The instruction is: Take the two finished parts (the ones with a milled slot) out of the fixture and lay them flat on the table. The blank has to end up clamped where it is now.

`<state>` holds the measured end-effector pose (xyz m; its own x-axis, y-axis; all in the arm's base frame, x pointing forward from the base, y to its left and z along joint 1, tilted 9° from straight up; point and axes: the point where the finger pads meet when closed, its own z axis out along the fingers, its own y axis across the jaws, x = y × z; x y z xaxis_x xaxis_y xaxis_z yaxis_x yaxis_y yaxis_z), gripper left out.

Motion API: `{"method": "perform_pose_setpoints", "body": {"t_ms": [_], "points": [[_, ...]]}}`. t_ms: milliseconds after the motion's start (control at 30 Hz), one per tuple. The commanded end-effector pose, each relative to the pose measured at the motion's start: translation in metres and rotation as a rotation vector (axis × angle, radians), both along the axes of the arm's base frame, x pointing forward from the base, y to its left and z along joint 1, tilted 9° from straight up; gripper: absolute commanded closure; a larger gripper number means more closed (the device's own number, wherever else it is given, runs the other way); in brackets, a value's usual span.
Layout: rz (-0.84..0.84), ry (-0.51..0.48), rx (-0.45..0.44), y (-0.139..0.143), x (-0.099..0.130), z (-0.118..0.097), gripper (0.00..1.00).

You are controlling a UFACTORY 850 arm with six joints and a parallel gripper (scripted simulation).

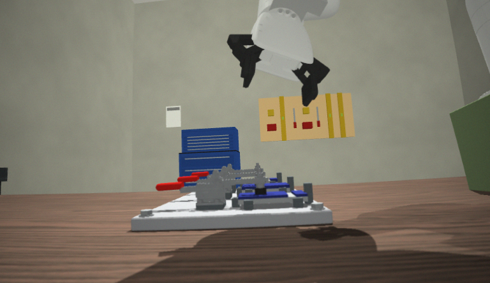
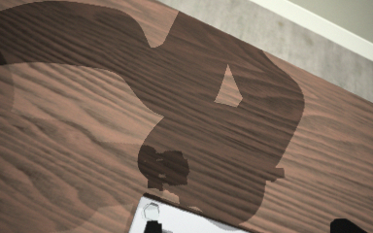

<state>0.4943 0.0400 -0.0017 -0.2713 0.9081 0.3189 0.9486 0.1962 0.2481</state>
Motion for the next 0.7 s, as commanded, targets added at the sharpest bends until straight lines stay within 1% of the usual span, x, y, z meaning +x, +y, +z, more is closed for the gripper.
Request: {"method": "perform_pose_setpoints", "body": {"t_ms": [0,33,133,167,267,300,467,500,600,633,667], "points": [[0.073,0.016,-0.027,0.0006,0.0008,0.0023,0.0],[0.133,0.014,-0.058,0.0,0.0018,0.0038,0.0],[0.133,0.014,-0.058,0.0,0.0018,0.0038,0.0],[0.182,0.016,-0.079,0.0001,0.002,0.0053,0.0],[0.182,0.016,-0.079,0.0001,0.002,0.0053,0.0],[0.227,0.019,-0.098,0.0001,0.0022,0.0069,0.0],[0.227,0.019,-0.098,0.0001,0.0022,0.0069,0.0],[0.271,0.02,-0.119,-0.0004,0.003,0.0085,0.0],[0.271,0.02,-0.119,-0.0004,0.003,0.0085,0.0],[0.316,0.021,-0.14,-0.0007,0.0033,0.0099,0.0],[0.316,0.021,-0.14,-0.0007,0.0033,0.0099,0.0]]}}
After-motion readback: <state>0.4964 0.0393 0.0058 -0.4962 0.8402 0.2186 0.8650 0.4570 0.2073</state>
